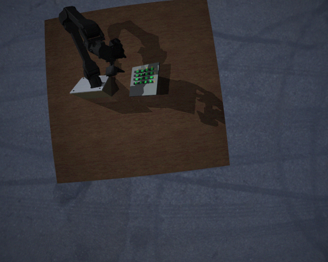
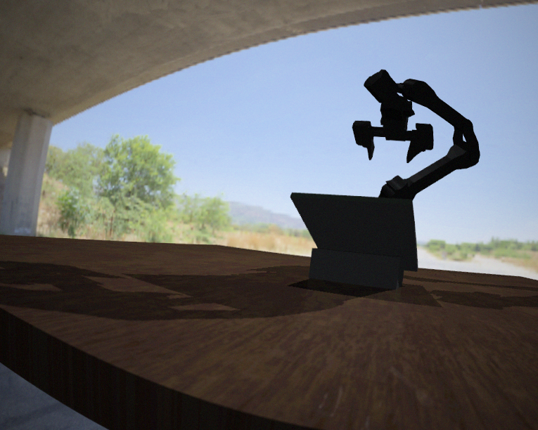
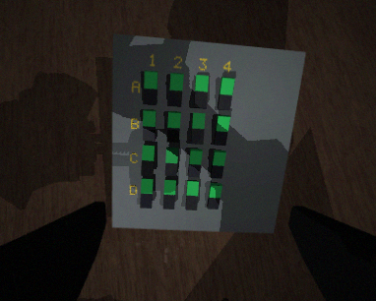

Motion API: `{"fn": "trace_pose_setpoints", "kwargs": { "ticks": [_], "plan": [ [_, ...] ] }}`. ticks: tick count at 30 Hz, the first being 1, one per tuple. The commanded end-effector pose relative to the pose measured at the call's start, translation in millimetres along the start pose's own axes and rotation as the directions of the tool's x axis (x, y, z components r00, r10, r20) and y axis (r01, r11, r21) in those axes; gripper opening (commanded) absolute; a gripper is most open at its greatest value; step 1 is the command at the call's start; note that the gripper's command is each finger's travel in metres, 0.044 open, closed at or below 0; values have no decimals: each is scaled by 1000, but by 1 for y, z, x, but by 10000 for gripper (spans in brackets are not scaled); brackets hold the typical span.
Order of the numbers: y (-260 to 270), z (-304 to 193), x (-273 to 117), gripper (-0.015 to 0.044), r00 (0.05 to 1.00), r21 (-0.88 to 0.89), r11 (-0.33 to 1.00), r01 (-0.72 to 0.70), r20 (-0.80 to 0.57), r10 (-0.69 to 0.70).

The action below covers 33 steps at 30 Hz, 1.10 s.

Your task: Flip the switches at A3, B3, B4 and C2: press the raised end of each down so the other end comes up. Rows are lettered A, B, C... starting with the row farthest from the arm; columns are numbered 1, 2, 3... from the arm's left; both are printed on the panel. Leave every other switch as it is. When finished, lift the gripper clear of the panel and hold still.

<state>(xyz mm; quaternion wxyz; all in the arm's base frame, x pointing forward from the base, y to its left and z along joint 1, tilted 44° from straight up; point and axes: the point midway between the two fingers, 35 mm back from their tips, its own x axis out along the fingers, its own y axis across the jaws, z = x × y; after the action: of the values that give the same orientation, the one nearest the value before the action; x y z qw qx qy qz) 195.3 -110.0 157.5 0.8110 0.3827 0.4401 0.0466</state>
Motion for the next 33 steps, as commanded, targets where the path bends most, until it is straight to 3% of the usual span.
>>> {"fn": "trace_pose_setpoints", "kwargs": {
  "ticks": [1, 9, 15, 18, 33],
  "plan": [
    [-1, 1, 2, 374, 1000, 1, 1000, 0, -1, 0],
    [-13, 40, 103, 164, 999, 25, 1000, -14, -29, 15],
    [-13, 40, 113, 6, 1000, 26, 1000, -14, -24, 15],
    [-12, 39, 138, 0, 1000, 26, 1000, -16, -4, 16],
    [-11, 38, 158, 0, 1000, 26, 1000, -18, -1, 18]
  ]
}}
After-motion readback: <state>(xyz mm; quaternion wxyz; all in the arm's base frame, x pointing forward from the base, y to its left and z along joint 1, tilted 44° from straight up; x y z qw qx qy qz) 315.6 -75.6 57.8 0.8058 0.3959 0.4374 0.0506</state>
